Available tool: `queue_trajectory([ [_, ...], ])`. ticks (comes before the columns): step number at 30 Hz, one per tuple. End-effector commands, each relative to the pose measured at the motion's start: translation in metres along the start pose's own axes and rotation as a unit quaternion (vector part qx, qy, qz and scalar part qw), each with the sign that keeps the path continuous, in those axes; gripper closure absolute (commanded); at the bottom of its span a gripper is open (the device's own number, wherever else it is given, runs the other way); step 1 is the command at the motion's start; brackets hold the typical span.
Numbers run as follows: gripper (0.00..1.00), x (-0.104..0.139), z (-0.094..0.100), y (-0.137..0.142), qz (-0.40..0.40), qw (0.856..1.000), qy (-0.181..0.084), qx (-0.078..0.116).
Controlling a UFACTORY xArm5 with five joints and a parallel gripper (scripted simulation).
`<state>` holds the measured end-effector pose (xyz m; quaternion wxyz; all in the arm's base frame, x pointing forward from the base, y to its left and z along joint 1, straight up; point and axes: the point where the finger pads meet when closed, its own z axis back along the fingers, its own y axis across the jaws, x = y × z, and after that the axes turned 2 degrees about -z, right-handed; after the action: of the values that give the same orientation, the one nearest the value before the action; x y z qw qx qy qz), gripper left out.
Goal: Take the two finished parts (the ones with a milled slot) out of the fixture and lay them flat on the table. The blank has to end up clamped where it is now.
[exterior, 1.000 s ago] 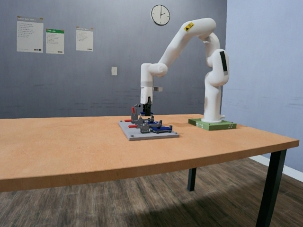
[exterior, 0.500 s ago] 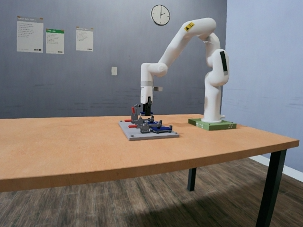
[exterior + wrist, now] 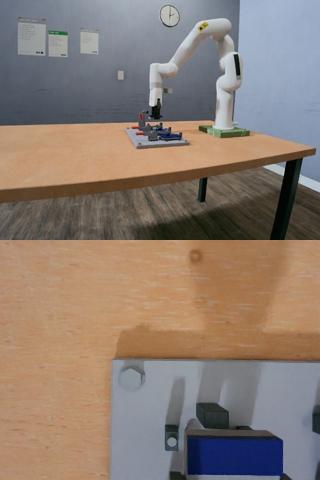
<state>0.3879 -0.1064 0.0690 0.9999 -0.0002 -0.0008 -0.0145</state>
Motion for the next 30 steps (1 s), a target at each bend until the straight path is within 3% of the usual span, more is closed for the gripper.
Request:
queue_trajectory([
  [1, 1.0, -0.0003, 0.0083, -0.0004, 0.0, 1.0, -0.002, 0.0],
  [30, 1.0, -0.002, 0.0157, -0.0004, 0.0, 1.0, -0.002, -0.001],
])
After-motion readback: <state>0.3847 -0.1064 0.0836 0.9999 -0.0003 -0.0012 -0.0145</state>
